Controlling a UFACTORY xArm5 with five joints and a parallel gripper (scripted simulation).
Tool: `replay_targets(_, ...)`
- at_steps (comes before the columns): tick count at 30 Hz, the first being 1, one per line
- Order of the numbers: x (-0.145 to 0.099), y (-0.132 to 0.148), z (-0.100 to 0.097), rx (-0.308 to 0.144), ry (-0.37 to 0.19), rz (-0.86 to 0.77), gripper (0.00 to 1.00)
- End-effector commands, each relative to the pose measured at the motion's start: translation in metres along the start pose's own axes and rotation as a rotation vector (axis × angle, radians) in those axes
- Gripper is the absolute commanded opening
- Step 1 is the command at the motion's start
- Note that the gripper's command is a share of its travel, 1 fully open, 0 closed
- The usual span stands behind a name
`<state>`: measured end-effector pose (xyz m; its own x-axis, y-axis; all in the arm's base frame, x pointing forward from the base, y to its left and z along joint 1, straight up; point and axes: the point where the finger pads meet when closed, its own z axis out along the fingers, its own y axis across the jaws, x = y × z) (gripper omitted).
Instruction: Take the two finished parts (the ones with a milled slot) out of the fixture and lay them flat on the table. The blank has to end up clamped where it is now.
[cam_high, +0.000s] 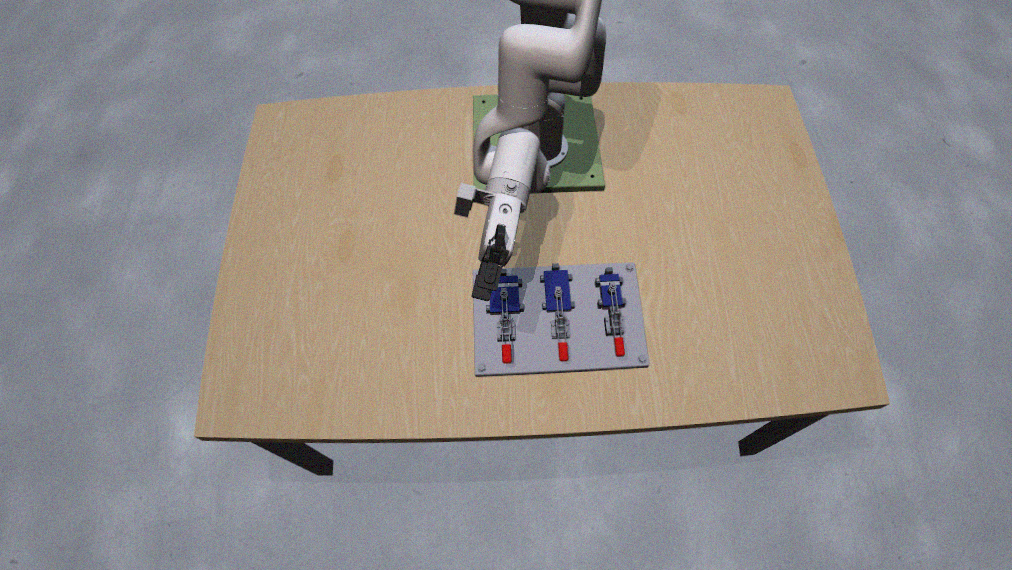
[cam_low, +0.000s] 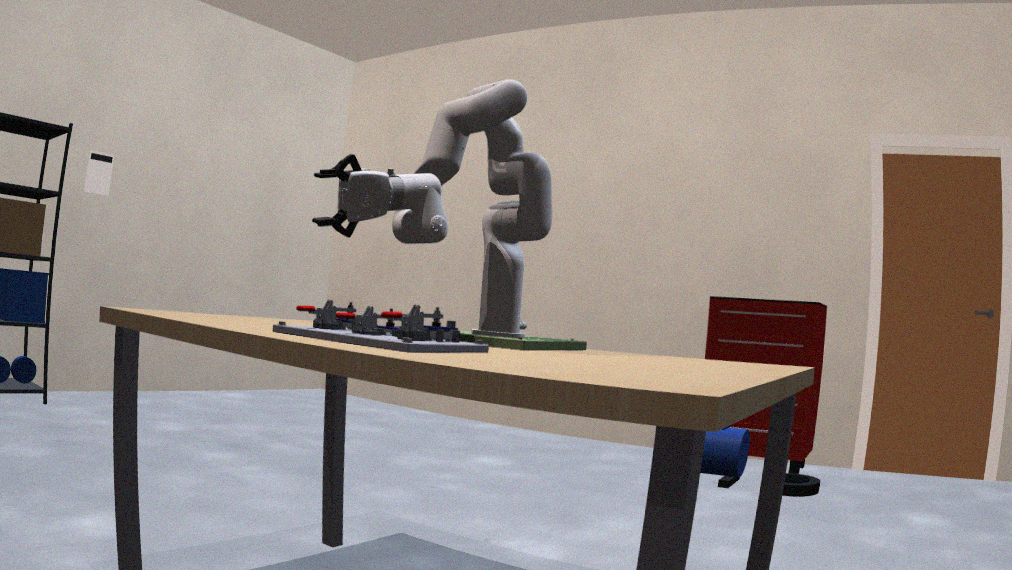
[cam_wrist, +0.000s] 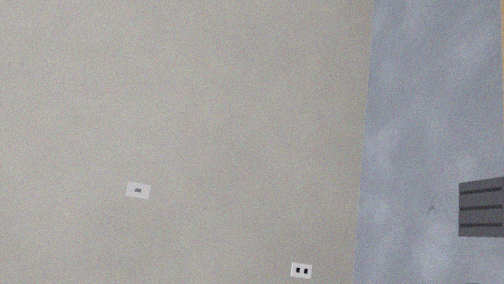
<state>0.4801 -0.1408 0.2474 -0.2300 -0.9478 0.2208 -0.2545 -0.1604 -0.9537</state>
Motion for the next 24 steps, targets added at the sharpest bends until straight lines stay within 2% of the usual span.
replay_targets(1, -0.024, 0.006, 0.019, -0.114, -0.058, 0.159, 1.00)
replay_targets(2, -0.024, 0.006, 0.019, -0.114, -0.058, 0.159, 1.00)
replay_targets(3, -0.035, 0.009, 0.023, -0.157, -0.076, 0.220, 1.00)
replay_targets(4, -0.035, 0.009, 0.023, -0.157, -0.076, 0.220, 1.00)
replay_targets(5, -0.046, 0.012, 0.028, -0.205, -0.092, 0.283, 1.00)
replay_targets(7, -0.046, 0.012, 0.028, -0.205, -0.092, 0.283, 1.00)
replay_targets(8, -0.058, 0.015, 0.031, -0.256, -0.105, 0.347, 1.00)
replay_targets(9, -0.058, 0.015, 0.031, -0.256, -0.105, 0.347, 1.00)
replay_targets(10, -0.070, 0.018, 0.033, -0.309, -0.114, 0.412, 1.00)
replay_targets(12, -0.070, 0.018, 0.033, -0.309, -0.114, 0.412, 1.00)
replay_targets(13, -0.082, 0.021, 0.035, -0.366, -0.118, 0.477, 1.00)
replay_targets(14, -0.082, 0.021, 0.035, -0.366, -0.118, 0.477, 1.00)
replay_targets(15, -0.094, 0.024, 0.035, -0.425, -0.119, 0.541, 1.00)
replay_targets(17, -0.094, 0.024, 0.035, -0.425, -0.119, 0.541, 1.00)
replay_targets(18, -0.107, 0.027, 0.034, -0.485, -0.114, 0.604, 1.00)
replay_targets(19, -0.107, 0.027, 0.034, -0.485, -0.114, 0.604, 1.00)
replay_targets(20, -0.119, 0.030, 0.032, -0.547, -0.104, 0.666, 1.00)
replay_targets(22, -0.119, 0.030, 0.032, -0.547, -0.104, 0.666, 1.00)
replay_targets(23, -0.131, 0.032, 0.029, -0.609, -0.089, 0.725, 1.00)
replay_targets(24, -0.131, 0.032, 0.029, -0.609, -0.089, 0.725, 1.00)
